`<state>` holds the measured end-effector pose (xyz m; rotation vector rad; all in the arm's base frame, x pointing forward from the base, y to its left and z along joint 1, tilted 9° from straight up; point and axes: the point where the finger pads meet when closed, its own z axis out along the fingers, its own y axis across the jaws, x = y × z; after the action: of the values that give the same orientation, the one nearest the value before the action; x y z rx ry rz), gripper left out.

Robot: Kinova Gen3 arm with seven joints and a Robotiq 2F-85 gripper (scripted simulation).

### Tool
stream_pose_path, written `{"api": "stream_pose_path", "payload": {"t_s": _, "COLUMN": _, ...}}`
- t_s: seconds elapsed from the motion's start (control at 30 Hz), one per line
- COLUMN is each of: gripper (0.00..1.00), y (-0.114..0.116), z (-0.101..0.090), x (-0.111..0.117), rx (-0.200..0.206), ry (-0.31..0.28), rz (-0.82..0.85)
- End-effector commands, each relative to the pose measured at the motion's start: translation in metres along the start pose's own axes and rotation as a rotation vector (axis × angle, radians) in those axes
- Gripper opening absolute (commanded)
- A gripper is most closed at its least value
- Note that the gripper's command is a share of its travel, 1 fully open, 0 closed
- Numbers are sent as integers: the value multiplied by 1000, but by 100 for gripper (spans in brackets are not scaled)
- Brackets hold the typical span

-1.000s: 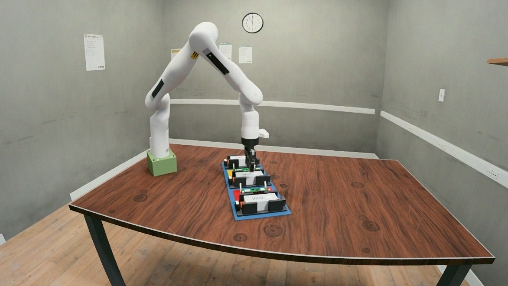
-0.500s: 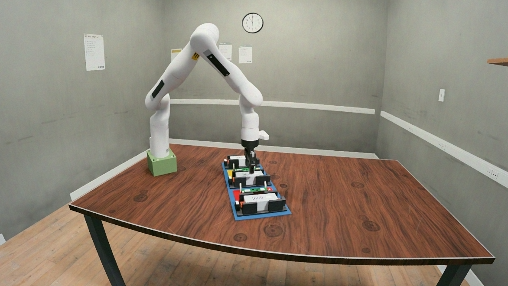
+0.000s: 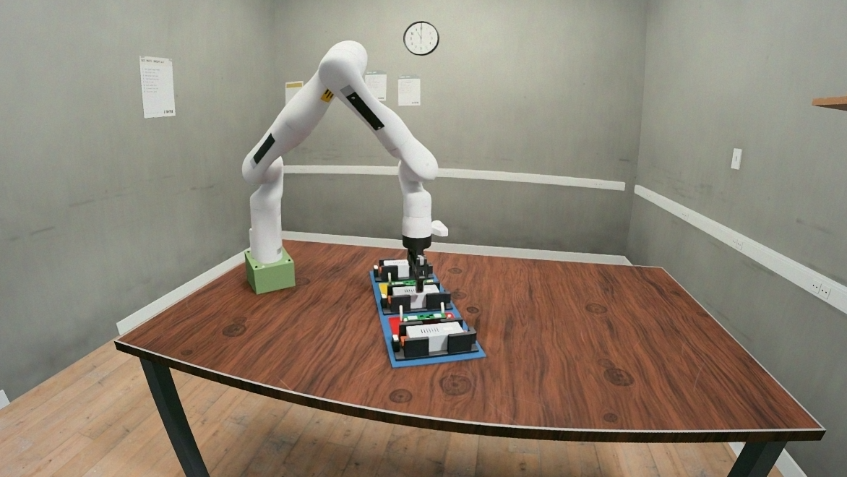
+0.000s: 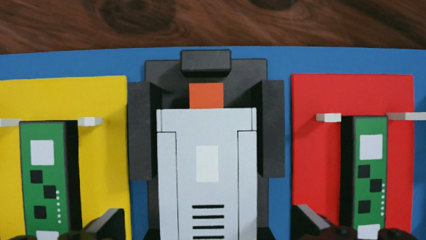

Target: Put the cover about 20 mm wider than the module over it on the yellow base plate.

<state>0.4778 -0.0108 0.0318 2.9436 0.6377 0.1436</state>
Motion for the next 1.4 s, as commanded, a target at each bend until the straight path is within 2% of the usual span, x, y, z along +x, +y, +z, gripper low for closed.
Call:
{"api": "stream_pose_path", "payload": {"t_s": 0.0, "gripper": 100, "y": 0, "z": 2, "x": 1, "rx": -1, "ry": 2, "rz": 0}}
{"api": "stream_pose_path", "payload": {"t_s": 1.37, "gripper": 100, "y": 0, "z": 25, "x": 1, "rx": -1, "ry": 2, "rz": 0}}
